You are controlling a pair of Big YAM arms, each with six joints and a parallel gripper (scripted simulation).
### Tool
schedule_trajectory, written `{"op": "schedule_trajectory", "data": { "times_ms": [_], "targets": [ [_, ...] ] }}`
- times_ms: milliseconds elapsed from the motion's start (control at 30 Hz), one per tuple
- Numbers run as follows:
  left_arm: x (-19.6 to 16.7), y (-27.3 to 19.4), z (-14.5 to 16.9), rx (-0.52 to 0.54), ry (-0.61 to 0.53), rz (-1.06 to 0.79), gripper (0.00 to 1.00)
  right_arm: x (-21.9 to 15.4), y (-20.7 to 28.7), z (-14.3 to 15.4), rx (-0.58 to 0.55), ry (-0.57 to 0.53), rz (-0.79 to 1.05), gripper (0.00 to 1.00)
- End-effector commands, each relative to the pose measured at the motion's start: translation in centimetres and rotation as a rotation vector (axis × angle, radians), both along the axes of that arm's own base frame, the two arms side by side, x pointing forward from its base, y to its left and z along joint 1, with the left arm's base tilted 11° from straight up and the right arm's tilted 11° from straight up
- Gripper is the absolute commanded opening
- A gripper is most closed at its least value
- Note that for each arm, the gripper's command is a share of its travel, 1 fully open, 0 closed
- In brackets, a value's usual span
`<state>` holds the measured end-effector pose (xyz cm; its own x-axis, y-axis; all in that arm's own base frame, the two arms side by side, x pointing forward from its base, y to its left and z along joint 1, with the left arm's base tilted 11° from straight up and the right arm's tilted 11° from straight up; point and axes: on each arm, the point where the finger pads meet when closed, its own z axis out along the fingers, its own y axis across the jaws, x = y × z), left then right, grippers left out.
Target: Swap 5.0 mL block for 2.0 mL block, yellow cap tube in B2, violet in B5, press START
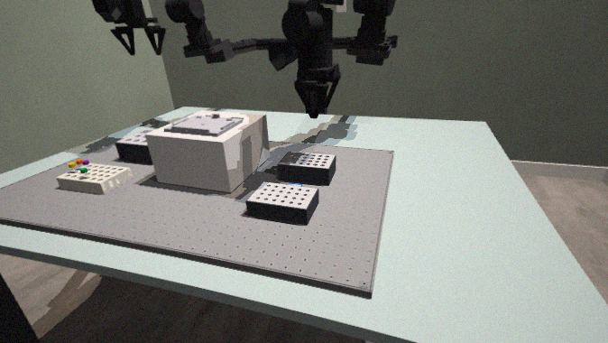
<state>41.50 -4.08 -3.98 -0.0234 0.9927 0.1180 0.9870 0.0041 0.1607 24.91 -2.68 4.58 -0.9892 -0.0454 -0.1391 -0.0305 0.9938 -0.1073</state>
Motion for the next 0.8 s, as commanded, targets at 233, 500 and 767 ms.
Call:
{"op": "schedule_trajectory", "data": {
  "times_ms": [233, 500, 767],
  "targets": [
    [2.2, 0.7, -5.2, -0.012, -0.024, 0.023, 1.0, 2.0, 0.0, 1.2, 0.002, -0.043, 0.008, 1.0],
    [3.0, 1.3, -8.5, -0.015, -0.026, 0.047, 1.0, 2.0, 0.0, 1.2, 0.002, -0.043, 0.007, 1.0],
    [1.4, 0.7, -8.5, -0.015, -0.002, 0.051, 1.0, 2.0, 0.0, 1.2, 0.002, -0.043, 0.005, 1.0]
  ]
}}
